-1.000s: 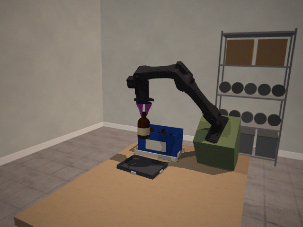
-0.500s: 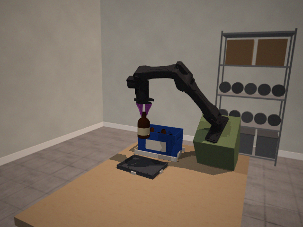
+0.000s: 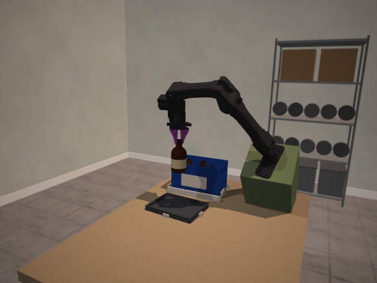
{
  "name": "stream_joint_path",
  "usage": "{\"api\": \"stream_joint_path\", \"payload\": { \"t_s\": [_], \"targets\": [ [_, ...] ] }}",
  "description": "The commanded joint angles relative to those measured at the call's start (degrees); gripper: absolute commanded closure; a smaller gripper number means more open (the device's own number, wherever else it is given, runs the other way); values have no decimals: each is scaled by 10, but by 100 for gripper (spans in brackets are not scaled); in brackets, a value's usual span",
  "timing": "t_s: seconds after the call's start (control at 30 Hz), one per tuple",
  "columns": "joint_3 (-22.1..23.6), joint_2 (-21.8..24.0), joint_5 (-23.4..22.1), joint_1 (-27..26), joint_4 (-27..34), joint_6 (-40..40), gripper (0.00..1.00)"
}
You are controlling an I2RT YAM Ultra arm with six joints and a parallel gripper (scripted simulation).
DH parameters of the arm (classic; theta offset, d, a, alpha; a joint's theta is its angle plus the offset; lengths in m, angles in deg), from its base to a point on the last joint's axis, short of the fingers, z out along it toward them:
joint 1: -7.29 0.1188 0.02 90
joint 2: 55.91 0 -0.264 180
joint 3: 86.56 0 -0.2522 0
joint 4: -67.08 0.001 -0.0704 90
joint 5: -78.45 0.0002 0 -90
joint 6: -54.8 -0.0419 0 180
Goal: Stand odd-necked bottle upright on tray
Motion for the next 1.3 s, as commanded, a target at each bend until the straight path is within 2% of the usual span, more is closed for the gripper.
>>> {"api": "stream_joint_path", "payload": {
  "t_s": [0.0,0.63,0.87,1.27],
  "targets": [
    [-21,10,3,-12,6,-5,100],
    [-15,19,3,5,-18,-17,100],
    [3,19,4,3,-22,-23,100],
    [-2,19,4,4,-19,-24,100]
  ]
}}
